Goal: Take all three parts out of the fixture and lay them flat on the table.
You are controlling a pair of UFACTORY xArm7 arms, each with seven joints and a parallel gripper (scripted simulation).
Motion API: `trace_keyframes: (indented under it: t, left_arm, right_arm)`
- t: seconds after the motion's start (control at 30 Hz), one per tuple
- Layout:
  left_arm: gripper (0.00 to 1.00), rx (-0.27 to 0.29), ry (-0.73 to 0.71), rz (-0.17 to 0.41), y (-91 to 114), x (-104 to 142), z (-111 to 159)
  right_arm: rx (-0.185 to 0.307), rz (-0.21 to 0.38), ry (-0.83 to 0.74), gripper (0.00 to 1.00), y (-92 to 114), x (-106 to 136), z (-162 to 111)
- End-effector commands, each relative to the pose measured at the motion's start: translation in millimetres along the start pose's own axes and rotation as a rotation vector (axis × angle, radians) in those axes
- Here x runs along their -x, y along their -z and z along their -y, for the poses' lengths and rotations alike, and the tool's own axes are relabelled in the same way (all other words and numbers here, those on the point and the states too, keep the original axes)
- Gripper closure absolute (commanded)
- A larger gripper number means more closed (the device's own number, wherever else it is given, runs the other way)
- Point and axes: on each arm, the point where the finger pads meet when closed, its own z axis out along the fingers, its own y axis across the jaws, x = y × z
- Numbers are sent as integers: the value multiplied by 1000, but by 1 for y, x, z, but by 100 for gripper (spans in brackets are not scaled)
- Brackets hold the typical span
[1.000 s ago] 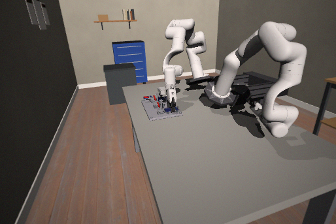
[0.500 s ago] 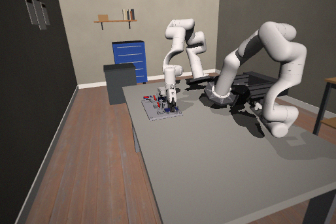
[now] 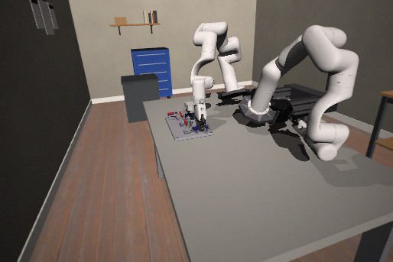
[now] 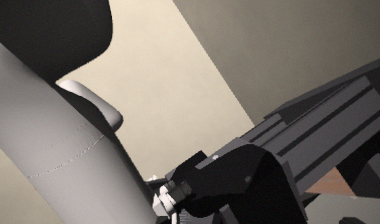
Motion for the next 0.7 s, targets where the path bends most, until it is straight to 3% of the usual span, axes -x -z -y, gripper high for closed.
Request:
trace_keyframes:
  t: [0.0,0.67]
  left_arm:
    - [0,1,1,1,1,0,0]
    - [0,1,1,1,1,0,0]
  right_arm:
    - [-4,-3,0,100,2,-1,2]
    - [-4,-3,0,100,20,-1,1]
